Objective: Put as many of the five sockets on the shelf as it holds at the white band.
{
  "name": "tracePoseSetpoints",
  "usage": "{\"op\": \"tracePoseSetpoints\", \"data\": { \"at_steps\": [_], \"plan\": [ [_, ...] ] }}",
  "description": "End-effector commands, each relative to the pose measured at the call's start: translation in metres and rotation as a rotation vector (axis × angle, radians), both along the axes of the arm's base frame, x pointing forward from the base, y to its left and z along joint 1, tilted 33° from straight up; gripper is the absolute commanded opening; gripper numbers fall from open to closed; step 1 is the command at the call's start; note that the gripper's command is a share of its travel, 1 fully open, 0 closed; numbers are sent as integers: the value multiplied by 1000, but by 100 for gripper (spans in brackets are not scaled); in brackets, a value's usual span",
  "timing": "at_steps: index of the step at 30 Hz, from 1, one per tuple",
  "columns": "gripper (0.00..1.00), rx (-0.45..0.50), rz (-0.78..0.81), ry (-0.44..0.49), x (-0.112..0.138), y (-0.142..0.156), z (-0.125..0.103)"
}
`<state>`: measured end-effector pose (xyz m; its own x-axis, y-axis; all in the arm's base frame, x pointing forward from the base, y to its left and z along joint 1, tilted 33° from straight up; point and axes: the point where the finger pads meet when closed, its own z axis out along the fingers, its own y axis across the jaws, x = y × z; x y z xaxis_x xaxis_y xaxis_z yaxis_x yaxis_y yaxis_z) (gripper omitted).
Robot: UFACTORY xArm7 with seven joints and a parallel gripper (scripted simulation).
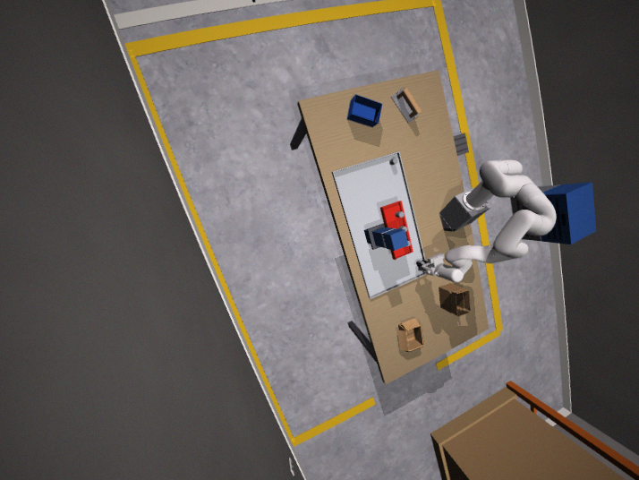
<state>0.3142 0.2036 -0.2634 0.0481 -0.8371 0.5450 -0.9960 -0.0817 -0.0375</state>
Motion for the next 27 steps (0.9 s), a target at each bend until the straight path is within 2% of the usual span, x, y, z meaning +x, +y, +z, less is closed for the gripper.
{"op": "tracePoseSetpoints", "data": {
  "at_steps": [1,27],
  "plan": [
    [0,5,2,-2,1,3,0],
    [0,5,2,-2,2,-3,-9]
  ]
}}
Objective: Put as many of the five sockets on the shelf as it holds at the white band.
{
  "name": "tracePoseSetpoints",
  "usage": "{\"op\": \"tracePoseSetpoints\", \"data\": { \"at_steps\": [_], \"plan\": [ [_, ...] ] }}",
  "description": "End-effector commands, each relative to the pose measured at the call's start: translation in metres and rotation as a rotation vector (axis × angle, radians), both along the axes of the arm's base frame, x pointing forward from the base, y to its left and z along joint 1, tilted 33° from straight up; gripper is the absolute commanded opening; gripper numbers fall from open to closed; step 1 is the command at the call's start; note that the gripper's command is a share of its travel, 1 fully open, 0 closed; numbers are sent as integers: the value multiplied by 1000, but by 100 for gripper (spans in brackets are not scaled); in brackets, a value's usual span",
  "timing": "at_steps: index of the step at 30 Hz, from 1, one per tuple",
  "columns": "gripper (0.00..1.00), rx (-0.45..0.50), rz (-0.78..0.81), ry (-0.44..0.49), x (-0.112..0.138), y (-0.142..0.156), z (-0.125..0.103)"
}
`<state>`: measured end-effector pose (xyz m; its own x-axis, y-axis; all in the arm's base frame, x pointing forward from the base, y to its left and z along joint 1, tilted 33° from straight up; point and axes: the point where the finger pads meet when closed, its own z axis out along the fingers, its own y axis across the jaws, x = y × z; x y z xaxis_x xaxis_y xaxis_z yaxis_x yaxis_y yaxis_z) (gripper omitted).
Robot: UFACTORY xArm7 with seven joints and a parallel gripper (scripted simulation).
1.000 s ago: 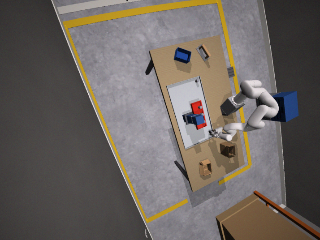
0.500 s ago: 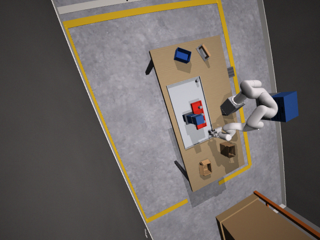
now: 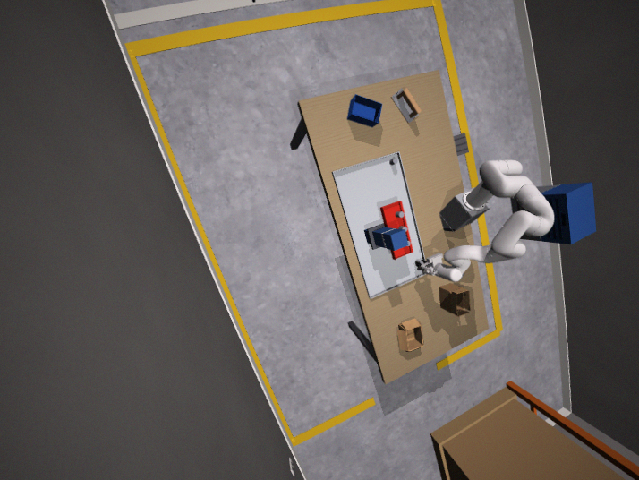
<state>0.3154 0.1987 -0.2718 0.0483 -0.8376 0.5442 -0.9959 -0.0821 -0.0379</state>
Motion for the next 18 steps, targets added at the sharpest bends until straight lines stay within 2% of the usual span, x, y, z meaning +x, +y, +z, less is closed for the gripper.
{"op": "tracePoseSetpoints", "data": {
  "at_steps": [1,18],
  "plan": [
    [0,4,2,-2,1,2,-1],
    [0,4,2,-2,1,1,-2]
  ]
}}
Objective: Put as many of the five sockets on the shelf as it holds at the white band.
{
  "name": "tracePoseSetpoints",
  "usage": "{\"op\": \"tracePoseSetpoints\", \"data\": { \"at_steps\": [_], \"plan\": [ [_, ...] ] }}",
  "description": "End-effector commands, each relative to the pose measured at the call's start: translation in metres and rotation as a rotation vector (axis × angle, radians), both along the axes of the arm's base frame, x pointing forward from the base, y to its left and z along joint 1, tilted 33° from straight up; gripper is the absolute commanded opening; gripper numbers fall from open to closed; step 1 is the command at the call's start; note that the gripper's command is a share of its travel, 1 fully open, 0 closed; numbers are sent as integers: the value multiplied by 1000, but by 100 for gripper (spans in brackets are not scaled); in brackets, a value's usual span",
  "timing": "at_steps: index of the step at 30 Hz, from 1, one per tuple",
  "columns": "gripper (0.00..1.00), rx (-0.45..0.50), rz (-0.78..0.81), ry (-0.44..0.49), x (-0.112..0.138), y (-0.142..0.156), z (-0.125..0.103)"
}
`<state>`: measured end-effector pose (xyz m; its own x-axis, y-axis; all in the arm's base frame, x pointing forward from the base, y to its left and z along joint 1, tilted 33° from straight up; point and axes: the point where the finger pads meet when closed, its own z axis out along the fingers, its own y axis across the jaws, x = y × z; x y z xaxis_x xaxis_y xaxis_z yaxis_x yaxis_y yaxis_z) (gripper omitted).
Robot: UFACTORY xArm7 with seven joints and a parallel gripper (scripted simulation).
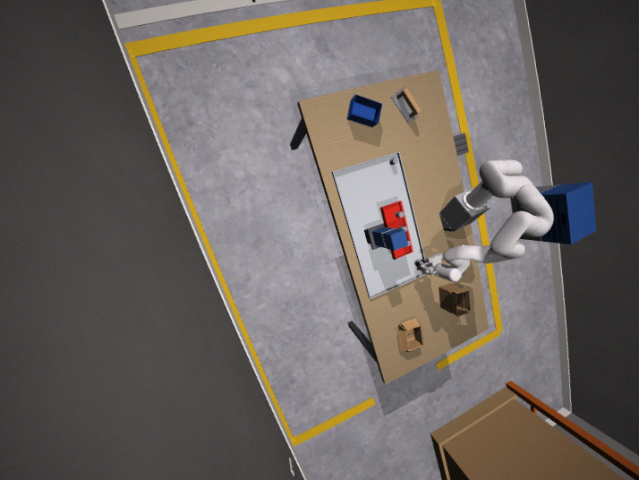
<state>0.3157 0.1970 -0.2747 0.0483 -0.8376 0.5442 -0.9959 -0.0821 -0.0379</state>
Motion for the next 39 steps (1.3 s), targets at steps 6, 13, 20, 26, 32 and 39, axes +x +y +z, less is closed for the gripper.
{"op": "tracePoseSetpoints", "data": {
  "at_steps": [6,13,20,26,32,39],
  "plan": [
    [0,4,2,-2,1,1,-2],
    [0,4,2,-2,1,0,-3],
    [0,4,2,-2,1,0,-3],
    [0,4,2,-2,1,0,-4],
    [0,4,2,-2,2,-2,-6],
    [0,4,2,-2,2,-3,-8]
  ]
}}
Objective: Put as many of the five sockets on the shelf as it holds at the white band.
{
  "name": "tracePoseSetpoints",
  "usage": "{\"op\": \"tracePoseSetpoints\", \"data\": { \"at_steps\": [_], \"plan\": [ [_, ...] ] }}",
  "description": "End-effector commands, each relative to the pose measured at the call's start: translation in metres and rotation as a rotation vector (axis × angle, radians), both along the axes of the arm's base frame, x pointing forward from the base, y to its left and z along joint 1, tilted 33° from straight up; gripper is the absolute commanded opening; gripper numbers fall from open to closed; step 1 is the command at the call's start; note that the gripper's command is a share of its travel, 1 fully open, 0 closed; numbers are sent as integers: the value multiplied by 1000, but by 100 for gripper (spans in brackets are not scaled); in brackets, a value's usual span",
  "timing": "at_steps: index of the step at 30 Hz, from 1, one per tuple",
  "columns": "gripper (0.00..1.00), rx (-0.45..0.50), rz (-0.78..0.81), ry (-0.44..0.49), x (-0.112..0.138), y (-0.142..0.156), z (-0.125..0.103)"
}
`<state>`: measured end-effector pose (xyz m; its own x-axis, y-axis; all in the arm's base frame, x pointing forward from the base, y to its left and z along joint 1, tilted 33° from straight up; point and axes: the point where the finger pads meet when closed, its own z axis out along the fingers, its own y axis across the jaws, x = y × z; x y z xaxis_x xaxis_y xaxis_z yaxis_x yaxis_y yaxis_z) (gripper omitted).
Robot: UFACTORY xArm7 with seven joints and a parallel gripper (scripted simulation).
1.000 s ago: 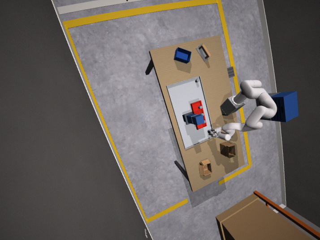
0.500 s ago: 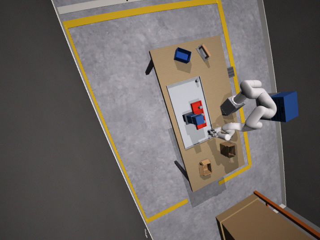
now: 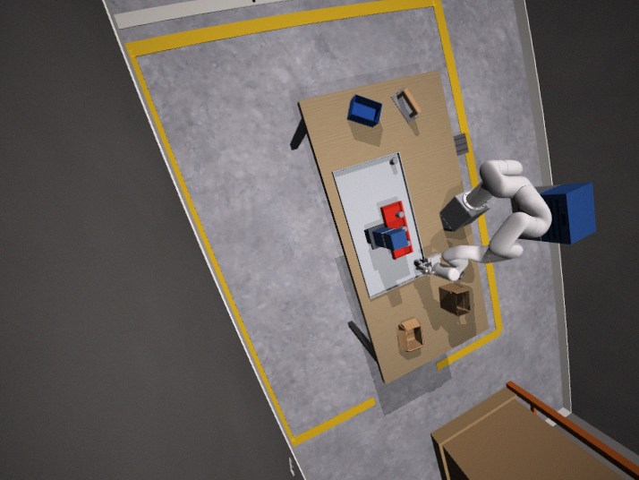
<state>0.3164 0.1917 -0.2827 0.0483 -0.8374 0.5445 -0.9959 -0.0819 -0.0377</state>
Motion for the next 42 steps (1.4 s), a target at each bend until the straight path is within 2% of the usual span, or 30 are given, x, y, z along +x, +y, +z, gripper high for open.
{"op": "tracePoseSetpoints", "data": {
  "at_steps": [1,42],
  "plan": [
    [0,4,2,-2,1,2,0],
    [0,4,2,-2,1,0,-4]
  ]
}}
